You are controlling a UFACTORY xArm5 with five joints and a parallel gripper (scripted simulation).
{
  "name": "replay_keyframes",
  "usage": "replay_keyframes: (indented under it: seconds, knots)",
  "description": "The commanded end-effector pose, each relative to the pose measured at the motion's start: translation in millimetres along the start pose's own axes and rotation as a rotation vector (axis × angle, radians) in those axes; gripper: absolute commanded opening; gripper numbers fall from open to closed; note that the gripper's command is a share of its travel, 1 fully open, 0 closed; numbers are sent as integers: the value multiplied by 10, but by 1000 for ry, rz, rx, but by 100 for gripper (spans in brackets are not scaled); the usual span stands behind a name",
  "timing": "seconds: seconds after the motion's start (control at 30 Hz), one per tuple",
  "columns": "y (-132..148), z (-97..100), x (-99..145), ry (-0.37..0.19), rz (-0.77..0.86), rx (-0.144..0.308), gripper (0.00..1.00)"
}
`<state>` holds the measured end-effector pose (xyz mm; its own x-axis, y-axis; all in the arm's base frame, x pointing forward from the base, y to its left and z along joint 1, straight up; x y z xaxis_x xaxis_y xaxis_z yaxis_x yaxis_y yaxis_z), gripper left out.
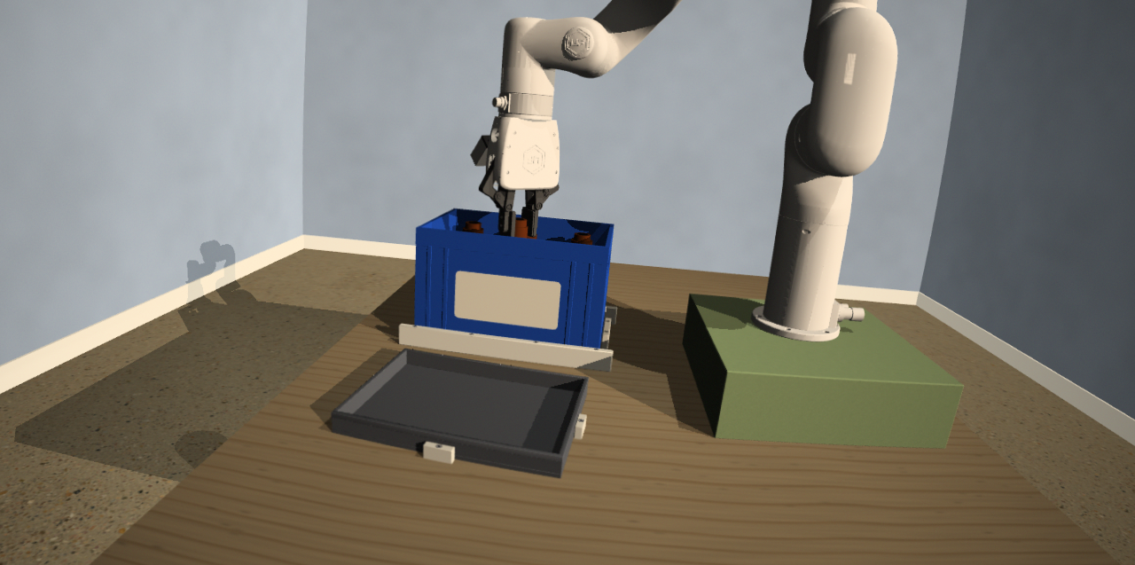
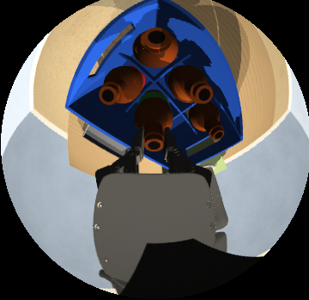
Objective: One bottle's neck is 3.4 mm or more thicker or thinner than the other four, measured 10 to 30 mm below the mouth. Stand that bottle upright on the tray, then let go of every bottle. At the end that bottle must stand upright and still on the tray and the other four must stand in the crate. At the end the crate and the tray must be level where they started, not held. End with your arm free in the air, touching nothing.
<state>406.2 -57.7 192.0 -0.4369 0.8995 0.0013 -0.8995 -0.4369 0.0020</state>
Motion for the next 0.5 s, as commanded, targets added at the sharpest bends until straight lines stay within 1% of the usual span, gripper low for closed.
replay_keyframes:
  seconds: [0.0, 0.47]
  knots:
    - [-10, 61, -1, 2, 0, -3, 0]
    - [-12, 113, 5, 2, 0, -3, 0]
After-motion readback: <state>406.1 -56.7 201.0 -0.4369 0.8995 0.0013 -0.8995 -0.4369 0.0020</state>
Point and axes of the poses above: the point where the finger pads meet when closed, its own z axis back along the fingers, its own y axis across the jaws, x = y × z, the point moved 9 cm from there along z, back along the fingers, and after that the axes turned 15 degrees about -z, right-handed, at the moved point
